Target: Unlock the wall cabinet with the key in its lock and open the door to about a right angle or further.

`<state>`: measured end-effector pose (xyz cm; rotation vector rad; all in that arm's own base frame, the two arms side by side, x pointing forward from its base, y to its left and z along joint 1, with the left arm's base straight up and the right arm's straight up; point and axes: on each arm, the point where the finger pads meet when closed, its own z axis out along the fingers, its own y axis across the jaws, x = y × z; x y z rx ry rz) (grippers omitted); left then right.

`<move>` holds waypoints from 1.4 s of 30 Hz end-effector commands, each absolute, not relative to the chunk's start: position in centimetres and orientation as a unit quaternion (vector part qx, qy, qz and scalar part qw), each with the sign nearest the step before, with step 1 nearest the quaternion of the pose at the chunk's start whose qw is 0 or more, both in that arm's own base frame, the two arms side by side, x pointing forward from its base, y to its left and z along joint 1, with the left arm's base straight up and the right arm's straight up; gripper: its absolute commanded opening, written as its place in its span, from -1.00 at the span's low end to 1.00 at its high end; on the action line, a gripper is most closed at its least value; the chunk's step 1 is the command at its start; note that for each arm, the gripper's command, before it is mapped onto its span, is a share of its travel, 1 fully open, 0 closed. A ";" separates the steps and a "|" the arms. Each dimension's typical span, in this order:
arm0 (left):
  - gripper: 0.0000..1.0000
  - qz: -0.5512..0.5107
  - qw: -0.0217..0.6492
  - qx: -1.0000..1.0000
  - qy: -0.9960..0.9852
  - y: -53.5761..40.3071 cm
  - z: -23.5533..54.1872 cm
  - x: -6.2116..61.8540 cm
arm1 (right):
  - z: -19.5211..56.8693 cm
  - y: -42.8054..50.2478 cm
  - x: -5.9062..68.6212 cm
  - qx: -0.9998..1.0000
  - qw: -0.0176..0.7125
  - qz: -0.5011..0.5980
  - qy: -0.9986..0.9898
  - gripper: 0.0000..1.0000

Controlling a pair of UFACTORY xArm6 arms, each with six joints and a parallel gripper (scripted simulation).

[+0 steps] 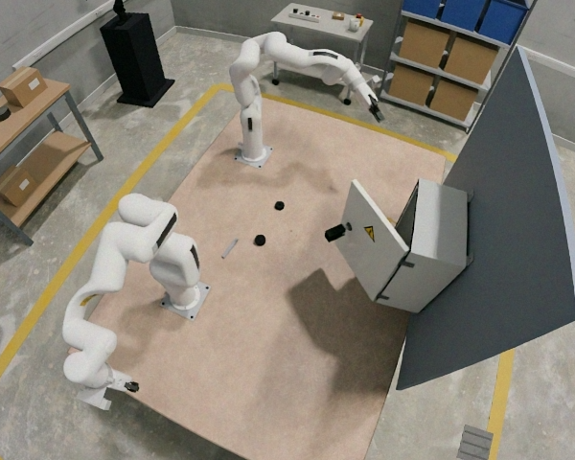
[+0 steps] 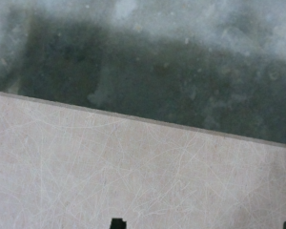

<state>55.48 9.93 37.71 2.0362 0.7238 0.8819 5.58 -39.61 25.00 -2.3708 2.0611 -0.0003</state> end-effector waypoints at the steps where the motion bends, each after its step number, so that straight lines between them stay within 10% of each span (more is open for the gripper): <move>1: -1.00 0.359 0.421 0.788 0.270 6.6 38.9 57.2 | 25.1 -39.7 5.6 -0.755 -0.001 -0.001 0.656 0.81; 42: -1.00 0.337 0.599 0.687 0.238 -19.9 43.6 59.2 | 25.1 -39.7 5.6 -0.755 -0.001 -0.001 0.656 0.81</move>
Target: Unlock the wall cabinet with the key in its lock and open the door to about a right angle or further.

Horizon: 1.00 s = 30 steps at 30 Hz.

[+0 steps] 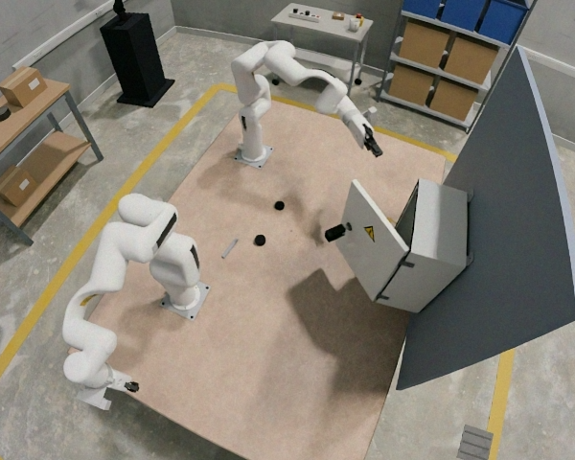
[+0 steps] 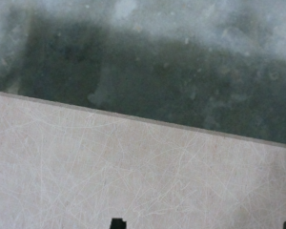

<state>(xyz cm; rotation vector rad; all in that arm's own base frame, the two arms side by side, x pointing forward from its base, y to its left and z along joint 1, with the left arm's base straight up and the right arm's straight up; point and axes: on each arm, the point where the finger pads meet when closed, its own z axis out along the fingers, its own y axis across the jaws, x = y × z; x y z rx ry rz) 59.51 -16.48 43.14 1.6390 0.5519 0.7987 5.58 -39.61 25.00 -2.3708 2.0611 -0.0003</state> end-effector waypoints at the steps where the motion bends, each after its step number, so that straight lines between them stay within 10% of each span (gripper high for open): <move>1: -1.00 0.335 0.602 0.685 0.238 -20.7 43.6 59.1 | 25.1 -39.7 5.6 -0.755 -0.001 -0.001 0.656 0.81; 30: -1.00 0.263 0.659 0.653 0.265 -34.1 43.2 53.8 | 25.1 -39.7 5.6 -0.755 -0.001 -0.001 0.656 0.81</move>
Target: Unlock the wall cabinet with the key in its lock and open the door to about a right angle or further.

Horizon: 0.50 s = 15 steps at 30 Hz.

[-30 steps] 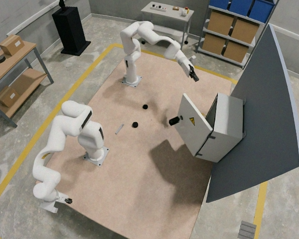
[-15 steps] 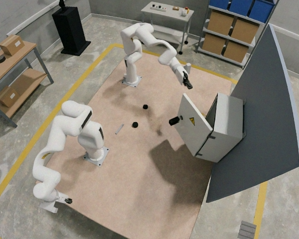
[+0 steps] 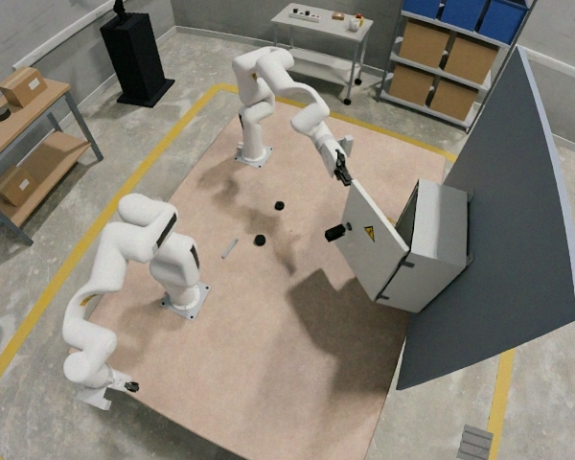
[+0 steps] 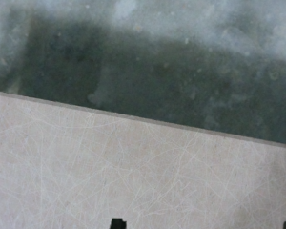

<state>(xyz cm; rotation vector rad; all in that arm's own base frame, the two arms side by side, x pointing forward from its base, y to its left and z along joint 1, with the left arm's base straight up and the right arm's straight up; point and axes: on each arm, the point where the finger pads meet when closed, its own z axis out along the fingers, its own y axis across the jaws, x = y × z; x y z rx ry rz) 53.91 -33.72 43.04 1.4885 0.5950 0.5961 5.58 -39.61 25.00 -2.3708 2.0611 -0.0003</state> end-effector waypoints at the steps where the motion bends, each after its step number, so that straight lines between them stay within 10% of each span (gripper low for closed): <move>1: -1.00 0.264 0.659 0.653 0.264 -34.0 43.2 53.9 | 25.1 -39.7 5.6 -0.755 -0.001 -0.001 0.656 0.81; 15: -1.00 0.265 0.657 0.654 0.264 -33.3 43.3 54.1 | 25.1 -39.7 5.6 -0.755 -0.001 -0.001 0.656 0.81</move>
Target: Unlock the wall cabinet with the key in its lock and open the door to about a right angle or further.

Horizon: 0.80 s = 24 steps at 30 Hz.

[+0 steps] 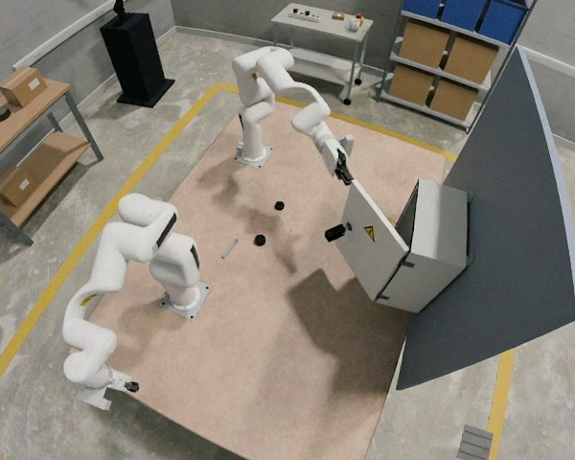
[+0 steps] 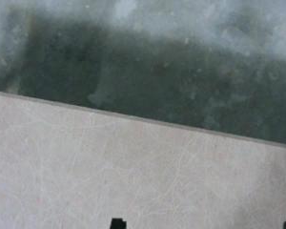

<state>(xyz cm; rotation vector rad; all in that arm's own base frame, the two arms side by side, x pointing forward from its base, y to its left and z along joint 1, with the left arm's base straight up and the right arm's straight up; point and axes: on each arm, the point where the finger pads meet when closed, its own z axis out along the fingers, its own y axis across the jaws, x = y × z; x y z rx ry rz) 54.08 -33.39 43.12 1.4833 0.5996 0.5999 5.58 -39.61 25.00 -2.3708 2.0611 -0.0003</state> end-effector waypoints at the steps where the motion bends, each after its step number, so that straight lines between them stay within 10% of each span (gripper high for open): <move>1: -1.00 0.265 0.657 0.654 0.264 -33.3 43.3 54.1 | 25.1 -39.7 5.6 -0.755 -0.001 -0.001 0.656 0.81; 24: -1.00 0.265 0.657 0.655 0.264 -35.3 43.3 56.1 | 25.1 -39.7 5.6 -0.755 -0.001 -0.001 0.656 0.81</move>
